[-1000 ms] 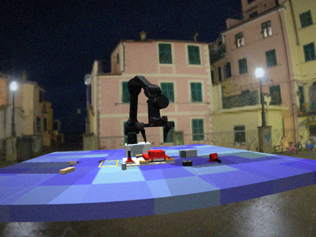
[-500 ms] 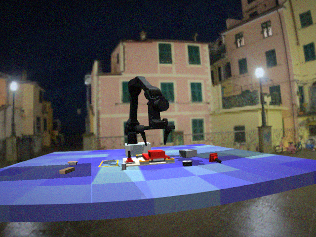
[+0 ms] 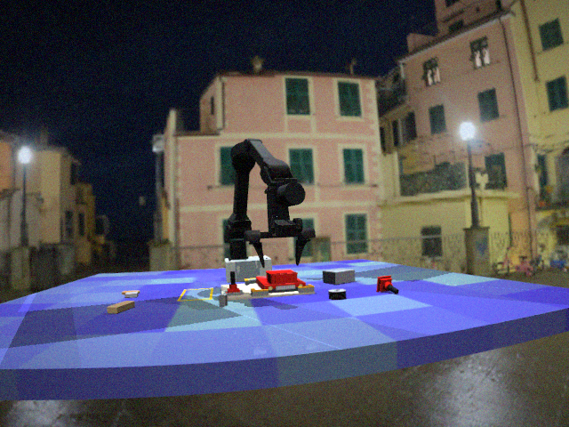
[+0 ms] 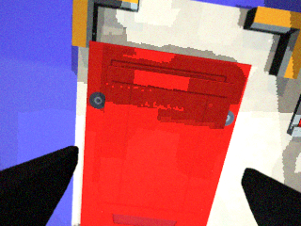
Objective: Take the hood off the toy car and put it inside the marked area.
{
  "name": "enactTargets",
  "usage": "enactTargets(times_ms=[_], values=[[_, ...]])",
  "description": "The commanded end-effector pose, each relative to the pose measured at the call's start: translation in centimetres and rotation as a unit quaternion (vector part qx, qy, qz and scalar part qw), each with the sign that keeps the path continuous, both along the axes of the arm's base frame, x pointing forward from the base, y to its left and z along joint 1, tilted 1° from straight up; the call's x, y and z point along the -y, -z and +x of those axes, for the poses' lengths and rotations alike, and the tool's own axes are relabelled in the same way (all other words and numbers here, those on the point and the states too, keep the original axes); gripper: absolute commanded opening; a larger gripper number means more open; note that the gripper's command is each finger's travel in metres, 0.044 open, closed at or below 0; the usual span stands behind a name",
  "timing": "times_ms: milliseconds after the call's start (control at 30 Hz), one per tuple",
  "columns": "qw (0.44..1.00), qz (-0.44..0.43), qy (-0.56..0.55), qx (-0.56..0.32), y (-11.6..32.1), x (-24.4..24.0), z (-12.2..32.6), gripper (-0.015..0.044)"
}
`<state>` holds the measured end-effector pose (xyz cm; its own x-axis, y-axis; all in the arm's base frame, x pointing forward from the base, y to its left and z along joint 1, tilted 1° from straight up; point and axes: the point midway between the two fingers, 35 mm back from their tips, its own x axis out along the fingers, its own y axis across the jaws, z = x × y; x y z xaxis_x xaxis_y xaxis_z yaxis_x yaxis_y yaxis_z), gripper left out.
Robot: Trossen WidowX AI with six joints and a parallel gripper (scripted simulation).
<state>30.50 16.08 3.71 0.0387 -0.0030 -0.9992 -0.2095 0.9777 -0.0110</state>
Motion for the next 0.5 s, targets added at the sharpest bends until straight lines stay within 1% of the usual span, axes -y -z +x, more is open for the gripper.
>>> enactTargets(times_ms=[0, 467], values=[[1.000, 0.000, 0.001, -0.002, 0.45, -0.01, -0.11, 0.0440], [1.000, 0.000, 0.001, -0.002, 1.28, -0.02, -0.14, 0.0440]])
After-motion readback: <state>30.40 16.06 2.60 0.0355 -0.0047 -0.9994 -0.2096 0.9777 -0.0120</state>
